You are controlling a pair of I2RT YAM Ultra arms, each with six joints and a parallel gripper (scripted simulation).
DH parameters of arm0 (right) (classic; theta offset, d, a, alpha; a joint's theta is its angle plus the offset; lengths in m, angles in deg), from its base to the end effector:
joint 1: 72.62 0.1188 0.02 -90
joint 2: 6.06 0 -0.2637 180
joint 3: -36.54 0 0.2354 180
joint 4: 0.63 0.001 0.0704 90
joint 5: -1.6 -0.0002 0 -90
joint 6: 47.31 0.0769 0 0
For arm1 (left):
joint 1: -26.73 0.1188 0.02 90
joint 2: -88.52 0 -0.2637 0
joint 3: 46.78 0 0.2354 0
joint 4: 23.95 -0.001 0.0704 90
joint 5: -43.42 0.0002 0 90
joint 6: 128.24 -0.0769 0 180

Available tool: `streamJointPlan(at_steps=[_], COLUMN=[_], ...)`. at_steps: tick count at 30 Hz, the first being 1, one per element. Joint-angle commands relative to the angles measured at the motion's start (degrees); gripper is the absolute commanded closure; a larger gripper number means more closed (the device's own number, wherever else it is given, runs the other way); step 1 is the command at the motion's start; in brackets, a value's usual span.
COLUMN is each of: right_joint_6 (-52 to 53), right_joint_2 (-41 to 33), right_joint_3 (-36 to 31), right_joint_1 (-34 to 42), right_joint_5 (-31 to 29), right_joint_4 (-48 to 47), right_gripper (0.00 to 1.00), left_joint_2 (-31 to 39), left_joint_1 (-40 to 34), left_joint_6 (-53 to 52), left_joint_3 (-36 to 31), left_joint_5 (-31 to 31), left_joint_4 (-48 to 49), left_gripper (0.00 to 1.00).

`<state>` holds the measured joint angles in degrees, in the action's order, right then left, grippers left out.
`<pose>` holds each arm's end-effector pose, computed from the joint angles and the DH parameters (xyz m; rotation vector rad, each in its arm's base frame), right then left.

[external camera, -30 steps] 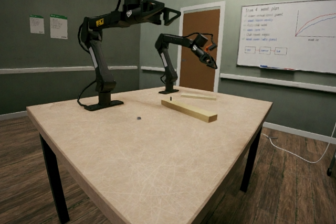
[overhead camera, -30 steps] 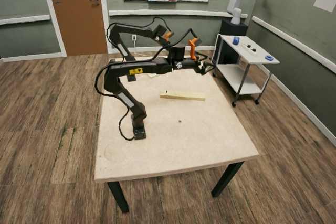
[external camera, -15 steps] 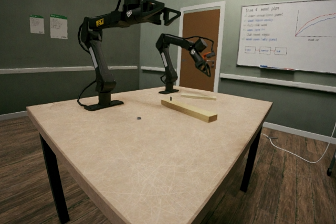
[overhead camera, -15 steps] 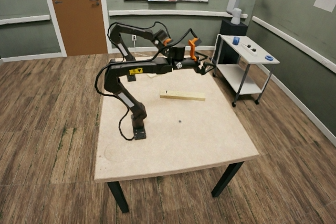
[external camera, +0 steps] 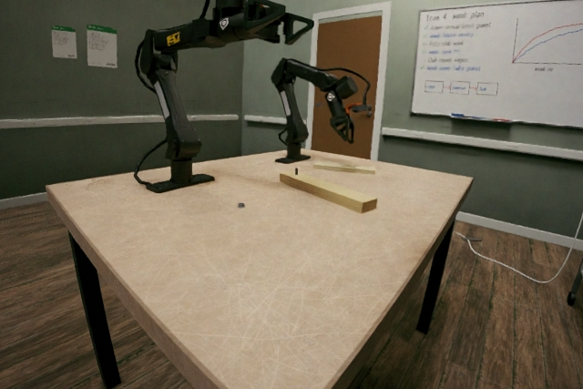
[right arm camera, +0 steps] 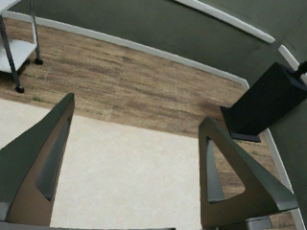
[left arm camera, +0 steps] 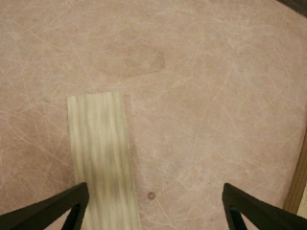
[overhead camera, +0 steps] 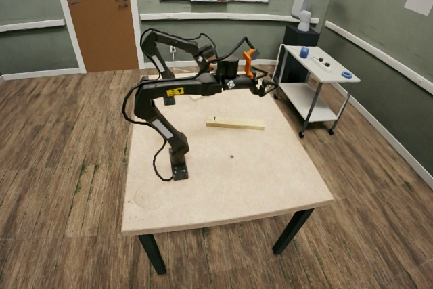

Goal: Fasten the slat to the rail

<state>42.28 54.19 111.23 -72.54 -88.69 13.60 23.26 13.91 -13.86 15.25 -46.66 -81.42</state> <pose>0.2644 0.0010 0.4068 -0.0027 1.5671 -0.0085 0.2114 -0.0470 0.2165 -0.2672 2.6345 -0.2190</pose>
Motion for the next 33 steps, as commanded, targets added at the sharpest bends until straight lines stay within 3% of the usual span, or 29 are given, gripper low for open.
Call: streamJointPlan(at_steps=[1,33], right_joint_6=[0.4,0.4], right_joint_2=[-0.4,-0.4], right_joint_3=[0.4,0.4], right_joint_1=[-0.1,-0.1], right_joint_5=[0.3,0.3], right_joint_4=[0.3,0.3], right_gripper=[0.00,0.00], left_joint_2=[-0.1,-2.1], left_joint_1=[-1.3,-7.0], left_joint_6=[2.4,13.1], left_joint_3=[-0.7,-5.6], left_joint_5=[0.2,0.2], left_joint_4=[-3.6,-22.0], left_gripper=[0.00,0.00])
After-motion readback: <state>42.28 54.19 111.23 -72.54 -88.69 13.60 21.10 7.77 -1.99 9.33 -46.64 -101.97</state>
